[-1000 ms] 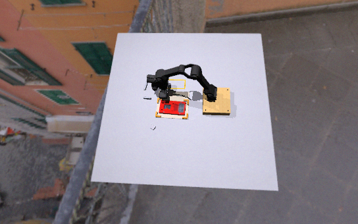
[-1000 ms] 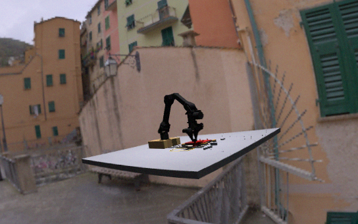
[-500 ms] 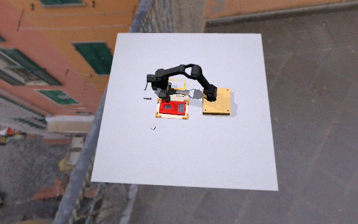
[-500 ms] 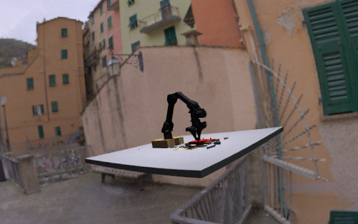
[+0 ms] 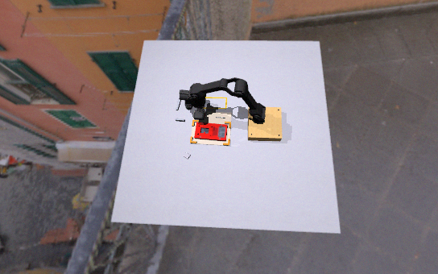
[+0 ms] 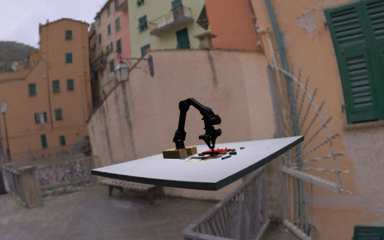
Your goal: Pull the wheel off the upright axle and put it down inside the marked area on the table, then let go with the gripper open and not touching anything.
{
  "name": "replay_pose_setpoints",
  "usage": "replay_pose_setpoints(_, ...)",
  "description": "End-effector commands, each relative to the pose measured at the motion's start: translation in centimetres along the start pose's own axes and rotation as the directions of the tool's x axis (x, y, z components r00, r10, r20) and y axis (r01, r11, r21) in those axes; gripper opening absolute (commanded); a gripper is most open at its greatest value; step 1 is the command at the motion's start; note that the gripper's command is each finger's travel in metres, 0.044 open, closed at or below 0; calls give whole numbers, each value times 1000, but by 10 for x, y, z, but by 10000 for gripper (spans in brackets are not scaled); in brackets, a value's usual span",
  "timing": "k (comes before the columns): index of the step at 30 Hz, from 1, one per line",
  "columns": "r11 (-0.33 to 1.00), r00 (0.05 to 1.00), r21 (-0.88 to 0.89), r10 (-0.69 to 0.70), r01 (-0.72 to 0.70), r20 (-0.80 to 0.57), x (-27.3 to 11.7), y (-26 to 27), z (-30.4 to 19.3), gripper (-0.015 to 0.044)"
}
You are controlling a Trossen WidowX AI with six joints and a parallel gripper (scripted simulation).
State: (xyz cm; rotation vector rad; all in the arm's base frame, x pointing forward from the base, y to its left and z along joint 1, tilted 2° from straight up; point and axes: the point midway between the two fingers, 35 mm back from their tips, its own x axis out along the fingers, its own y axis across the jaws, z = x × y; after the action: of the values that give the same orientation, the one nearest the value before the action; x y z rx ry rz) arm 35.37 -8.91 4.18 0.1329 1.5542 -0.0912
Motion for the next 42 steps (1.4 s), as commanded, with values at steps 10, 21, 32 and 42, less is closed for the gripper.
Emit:
replay_pose_setpoints(10, 1000, 1000, -6, 2, -2, 5, -6, 0, 0, 0)
replay_pose_setpoints(21, 1000, 1000, -6, 2, -2, 6, -42, 0, -3, 0)
replay_pose_setpoints(32, 1000, 1000, -4, -3, 3, 2, -38, -54, -28, 0)
replay_pose_setpoints(42, 1000, 1000, -6, -6, 6, 2, -41, -96, -58, 0)
